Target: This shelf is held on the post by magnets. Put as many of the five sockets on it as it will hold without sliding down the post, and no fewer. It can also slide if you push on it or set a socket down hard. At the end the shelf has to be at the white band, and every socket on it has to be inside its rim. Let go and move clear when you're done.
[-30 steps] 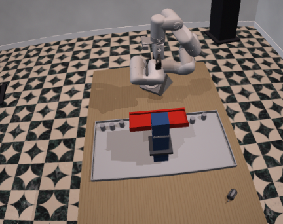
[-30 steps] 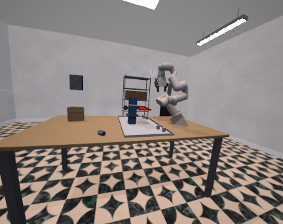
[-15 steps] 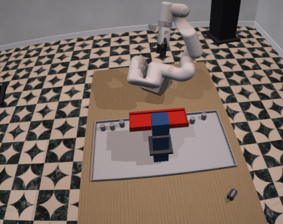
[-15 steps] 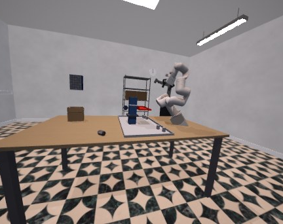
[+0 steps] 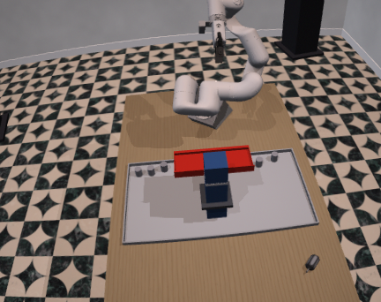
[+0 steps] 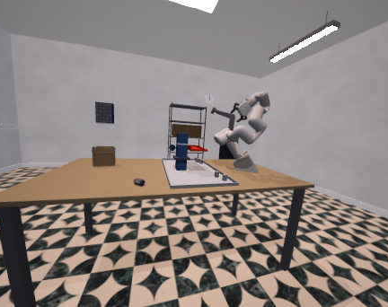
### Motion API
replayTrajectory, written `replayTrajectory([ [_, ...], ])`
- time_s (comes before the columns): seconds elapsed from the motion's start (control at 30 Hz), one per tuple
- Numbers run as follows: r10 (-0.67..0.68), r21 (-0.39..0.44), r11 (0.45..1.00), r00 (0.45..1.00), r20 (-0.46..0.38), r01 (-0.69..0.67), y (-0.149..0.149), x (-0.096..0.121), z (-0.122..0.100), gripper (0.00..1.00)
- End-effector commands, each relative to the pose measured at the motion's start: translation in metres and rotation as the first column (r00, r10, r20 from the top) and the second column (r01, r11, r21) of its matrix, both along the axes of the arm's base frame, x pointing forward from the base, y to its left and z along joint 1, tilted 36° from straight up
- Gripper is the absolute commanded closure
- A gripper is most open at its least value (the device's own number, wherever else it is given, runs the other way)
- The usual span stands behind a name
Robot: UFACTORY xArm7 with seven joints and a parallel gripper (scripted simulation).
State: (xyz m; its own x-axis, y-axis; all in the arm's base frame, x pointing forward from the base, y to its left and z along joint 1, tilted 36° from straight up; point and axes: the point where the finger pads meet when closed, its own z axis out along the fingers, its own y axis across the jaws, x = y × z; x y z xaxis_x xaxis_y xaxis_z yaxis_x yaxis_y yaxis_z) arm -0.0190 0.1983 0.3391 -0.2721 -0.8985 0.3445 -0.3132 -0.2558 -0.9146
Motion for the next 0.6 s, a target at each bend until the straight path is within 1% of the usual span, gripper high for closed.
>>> replayTrajectory([
  [0.0,0.052,0.031,0.998,0.996,0.079,-0.055,0.0063,-0.0136,0.0006,0.00],
  [0.17,0.067,0.040,0.997,0.993,0.098,-0.071,0.0073,-0.0173,0.0003,0.00],
  [0.57,0.067,0.040,0.997,0.993,0.099,-0.071,0.0073,-0.0174,0.0003,0.00],
])
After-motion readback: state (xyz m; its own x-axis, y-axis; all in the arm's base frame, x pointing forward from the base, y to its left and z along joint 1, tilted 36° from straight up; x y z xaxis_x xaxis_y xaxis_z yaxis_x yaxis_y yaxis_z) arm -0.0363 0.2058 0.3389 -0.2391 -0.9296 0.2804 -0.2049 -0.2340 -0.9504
